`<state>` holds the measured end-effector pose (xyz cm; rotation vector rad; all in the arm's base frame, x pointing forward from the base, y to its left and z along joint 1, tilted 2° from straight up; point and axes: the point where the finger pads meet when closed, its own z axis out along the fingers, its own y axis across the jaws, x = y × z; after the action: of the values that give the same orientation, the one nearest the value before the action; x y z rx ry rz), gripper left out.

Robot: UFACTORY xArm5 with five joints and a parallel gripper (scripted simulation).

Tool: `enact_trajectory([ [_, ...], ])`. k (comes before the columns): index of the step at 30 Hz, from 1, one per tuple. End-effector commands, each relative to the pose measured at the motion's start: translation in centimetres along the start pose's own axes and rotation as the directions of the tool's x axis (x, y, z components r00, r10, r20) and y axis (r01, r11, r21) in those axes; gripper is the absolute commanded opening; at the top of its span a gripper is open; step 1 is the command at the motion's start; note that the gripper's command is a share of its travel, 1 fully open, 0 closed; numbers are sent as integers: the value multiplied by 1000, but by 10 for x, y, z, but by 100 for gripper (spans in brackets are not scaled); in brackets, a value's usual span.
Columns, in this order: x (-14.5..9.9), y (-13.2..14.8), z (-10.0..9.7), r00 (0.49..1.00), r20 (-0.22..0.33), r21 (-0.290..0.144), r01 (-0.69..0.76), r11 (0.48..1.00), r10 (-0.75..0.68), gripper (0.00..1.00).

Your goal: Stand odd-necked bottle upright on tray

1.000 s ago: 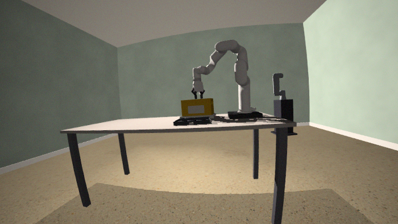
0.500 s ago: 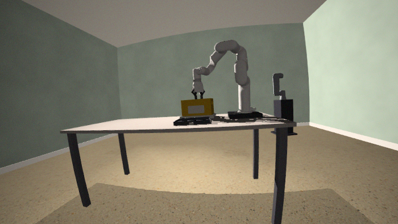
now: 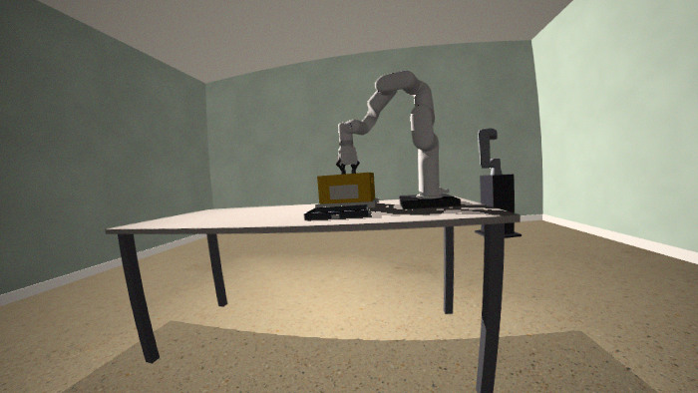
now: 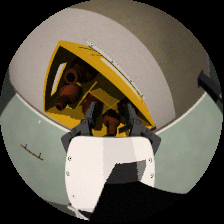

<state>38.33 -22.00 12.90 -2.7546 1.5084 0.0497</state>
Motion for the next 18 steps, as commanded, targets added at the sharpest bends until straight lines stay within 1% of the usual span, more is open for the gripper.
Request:
enact_trajectory([
  [1, 1, -1, 4, 1000, -4, 2, 0, 1000, 0, 65],
  [7, 1, -1, 11, 1000, -4, 2, 0, 1000, 0, 65],
  [18, 1, -1, 17, 1000, -4, 2, 0, 1000, 0, 65],
])
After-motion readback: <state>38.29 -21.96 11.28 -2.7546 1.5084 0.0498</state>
